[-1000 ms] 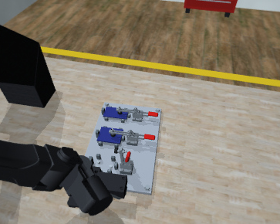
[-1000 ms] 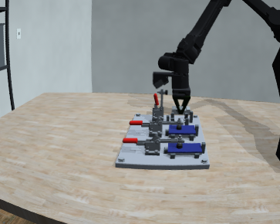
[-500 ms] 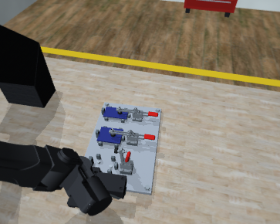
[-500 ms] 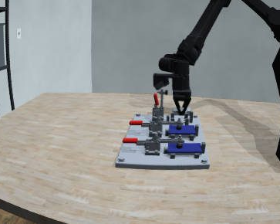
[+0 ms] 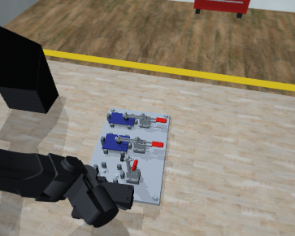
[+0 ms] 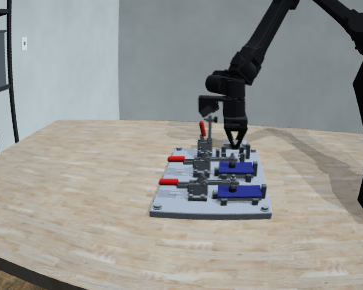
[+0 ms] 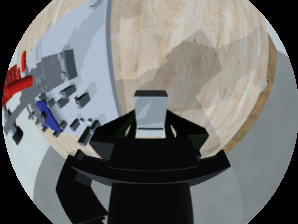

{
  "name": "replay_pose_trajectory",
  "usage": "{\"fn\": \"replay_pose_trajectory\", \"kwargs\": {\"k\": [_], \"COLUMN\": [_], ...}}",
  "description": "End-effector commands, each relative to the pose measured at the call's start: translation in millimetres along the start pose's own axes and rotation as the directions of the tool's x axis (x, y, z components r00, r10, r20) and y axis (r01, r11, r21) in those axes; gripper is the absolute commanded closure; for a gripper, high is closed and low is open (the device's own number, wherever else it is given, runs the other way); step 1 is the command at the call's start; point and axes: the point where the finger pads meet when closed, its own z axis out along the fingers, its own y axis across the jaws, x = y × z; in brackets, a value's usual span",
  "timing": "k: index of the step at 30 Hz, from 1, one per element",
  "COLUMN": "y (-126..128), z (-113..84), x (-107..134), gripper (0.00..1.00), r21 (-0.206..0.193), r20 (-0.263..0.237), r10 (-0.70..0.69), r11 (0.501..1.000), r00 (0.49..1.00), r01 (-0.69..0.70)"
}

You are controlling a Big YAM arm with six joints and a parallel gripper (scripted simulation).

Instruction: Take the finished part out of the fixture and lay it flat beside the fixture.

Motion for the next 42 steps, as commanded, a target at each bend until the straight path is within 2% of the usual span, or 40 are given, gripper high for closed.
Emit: {"fn": "replay_pose_trajectory", "kwargs": {"k": [1, 42], "y": [-3.9, -2.8], "z": [3.6, 0.5], "x": [-2.7, -3.7], "gripper": [1.00, 1.00], "r21": [0.004, 0.004], "r20": [0.004, 0.007], "r10": [0.001, -0.002], "r11": [1.000, 1.000], "r00": [1.000, 1.000], "r01": [-0.001, 0.002]}}
